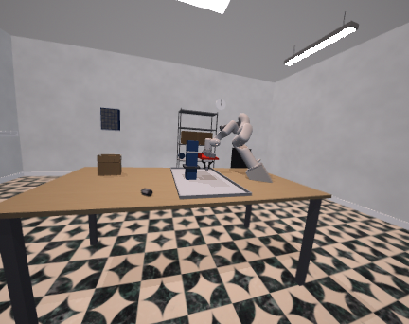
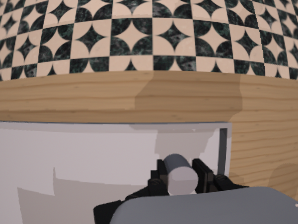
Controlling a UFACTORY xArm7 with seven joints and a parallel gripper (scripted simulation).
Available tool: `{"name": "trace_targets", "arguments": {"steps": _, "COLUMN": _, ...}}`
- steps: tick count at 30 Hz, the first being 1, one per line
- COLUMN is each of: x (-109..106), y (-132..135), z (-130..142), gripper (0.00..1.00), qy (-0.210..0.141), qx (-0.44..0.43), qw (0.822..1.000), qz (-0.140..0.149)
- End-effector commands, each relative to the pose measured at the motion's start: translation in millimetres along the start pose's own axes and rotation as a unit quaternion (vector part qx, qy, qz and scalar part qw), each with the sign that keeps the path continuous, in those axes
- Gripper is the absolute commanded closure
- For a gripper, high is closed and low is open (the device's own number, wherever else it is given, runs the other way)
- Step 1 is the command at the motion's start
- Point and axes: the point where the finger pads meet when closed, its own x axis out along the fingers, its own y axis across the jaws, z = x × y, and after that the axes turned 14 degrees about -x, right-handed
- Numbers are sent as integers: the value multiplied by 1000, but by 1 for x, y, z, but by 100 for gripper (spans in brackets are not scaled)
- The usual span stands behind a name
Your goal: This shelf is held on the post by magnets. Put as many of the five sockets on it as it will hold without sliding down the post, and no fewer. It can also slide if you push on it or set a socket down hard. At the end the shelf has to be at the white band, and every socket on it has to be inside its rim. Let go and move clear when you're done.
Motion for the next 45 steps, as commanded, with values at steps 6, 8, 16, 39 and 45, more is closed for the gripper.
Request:
{"name": "trace_targets", "arguments": {"steps": 6, "x": -1, "y": 0, "z": -1, "gripper": 100, "qy": 1, "qx": 0, "qw": 1000, "qz": 0}}
{"name": "trace_targets", "arguments": {"steps": 8, "x": -1, "y": 0, "z": -1, "gripper": 100, "qy": 1, "qx": 0, "qw": 1000, "qz": 0}}
{"name": "trace_targets", "arguments": {"steps": 16, "x": -1, "y": 0, "z": -1, "gripper": 100, "qy": 1, "qx": 0, "qw": 1000, "qz": 0}}
{"name": "trace_targets", "arguments": {"steps": 39, "x": -12, "y": 0, "z": -1, "gripper": 100, "qy": 1, "qx": 0, "qw": 1000, "qz": 0}}
{"name": "trace_targets", "arguments": {"steps": 45, "x": -26, "y": 0, "z": -1, "gripper": 100, "qy": 1, "qx": 0, "qw": 1000, "qz": 0}}
